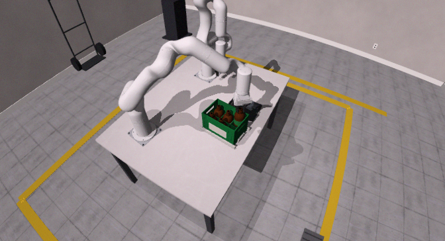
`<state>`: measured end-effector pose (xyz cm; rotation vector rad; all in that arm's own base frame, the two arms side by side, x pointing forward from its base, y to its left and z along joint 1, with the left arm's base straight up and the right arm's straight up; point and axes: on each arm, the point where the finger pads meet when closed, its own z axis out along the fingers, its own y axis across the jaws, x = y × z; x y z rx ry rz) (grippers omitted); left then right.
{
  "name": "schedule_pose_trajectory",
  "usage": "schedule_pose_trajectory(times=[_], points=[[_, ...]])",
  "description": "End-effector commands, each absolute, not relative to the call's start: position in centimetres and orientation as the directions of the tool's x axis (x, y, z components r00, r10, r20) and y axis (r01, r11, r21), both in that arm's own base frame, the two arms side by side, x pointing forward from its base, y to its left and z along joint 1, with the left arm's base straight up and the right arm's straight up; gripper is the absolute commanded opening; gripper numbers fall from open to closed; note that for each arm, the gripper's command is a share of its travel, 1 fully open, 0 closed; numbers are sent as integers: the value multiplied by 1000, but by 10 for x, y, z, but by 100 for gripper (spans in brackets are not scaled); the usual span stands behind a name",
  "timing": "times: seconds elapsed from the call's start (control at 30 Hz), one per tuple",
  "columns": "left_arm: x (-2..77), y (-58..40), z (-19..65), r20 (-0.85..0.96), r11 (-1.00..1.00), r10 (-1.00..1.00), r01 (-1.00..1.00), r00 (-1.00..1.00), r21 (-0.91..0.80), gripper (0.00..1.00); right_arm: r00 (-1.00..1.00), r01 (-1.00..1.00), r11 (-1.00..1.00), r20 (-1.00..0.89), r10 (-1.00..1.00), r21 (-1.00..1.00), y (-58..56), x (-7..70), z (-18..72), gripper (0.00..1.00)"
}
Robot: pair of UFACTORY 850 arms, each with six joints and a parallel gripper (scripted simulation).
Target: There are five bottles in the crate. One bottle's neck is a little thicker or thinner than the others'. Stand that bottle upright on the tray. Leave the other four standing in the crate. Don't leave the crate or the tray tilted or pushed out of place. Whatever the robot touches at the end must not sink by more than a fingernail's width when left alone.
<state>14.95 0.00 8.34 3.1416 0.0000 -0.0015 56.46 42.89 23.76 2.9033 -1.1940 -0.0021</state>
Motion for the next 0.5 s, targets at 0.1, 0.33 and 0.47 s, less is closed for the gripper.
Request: schedule_pose_trajectory(times=[0.1,0.33,0.47], points=[[150,0,84,0,-1000,0,0,1000,0,100,711,-704,-711,0,-704,0,429,565,239,0],[150,0,84,0,-1000,0,0,1000,0,100,711,-704,-711,0,-704,0,429,565,240,0],[150,0,84,0,-1000,0,0,1000,0,100,711,-704,-711,0,-704,0,429,565,241,0]])
